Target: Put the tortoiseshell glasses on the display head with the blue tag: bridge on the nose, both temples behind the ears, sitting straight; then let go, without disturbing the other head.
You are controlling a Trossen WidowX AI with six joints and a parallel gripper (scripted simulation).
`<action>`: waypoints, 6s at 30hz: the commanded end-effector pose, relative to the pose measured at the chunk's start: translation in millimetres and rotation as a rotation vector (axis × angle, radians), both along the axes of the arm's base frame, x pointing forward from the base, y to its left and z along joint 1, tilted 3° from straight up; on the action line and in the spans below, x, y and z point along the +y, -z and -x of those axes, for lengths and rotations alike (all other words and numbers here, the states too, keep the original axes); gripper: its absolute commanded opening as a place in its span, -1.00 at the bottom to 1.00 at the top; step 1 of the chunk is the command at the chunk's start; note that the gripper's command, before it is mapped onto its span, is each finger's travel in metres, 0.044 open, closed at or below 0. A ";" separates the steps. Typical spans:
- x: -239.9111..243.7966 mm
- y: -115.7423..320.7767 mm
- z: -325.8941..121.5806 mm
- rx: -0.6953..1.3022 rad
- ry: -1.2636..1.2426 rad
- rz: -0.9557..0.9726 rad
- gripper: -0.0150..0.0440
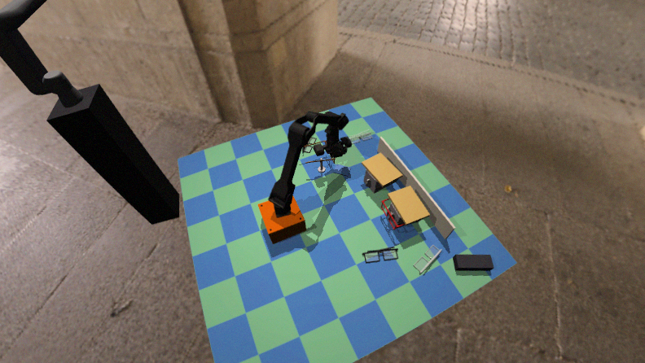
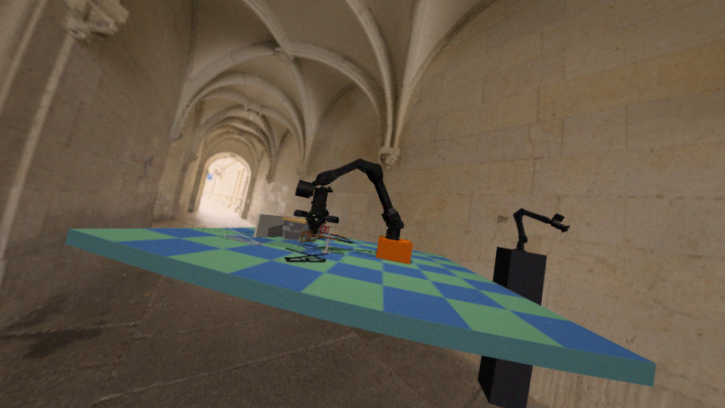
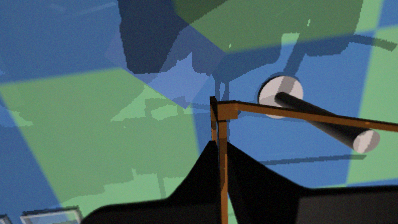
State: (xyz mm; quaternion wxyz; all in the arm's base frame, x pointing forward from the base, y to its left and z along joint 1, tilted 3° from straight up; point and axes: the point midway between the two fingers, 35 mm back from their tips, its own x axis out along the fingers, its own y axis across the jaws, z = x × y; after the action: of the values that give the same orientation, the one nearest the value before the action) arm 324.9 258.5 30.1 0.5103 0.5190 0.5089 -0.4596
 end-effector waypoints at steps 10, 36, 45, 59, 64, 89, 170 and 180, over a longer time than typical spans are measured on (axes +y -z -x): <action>7.9 -2.2 -2.8 -0.005 0.005 -0.005 -0.49; 12.4 -2.6 -3.6 -0.005 0.005 -0.006 -0.49; 10.8 -2.5 -3.7 -0.005 0.005 -0.006 -0.49; 1.4 -36.9 -2.9 -0.005 0.005 -0.005 -0.49; -3.4 -61.5 -0.3 -0.005 0.005 -0.005 -0.49; -153.8 -58.0 -13.7 -0.005 0.005 0.014 -0.49; -280.2 20.2 31.4 -0.002 0.005 0.025 -0.49; -279.8 31.4 31.6 -0.002 0.005 0.025 -0.49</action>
State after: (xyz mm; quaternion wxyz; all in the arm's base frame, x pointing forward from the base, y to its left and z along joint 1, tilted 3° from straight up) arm 295.1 -22.2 2.9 0.5198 0.5137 0.4995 -0.4652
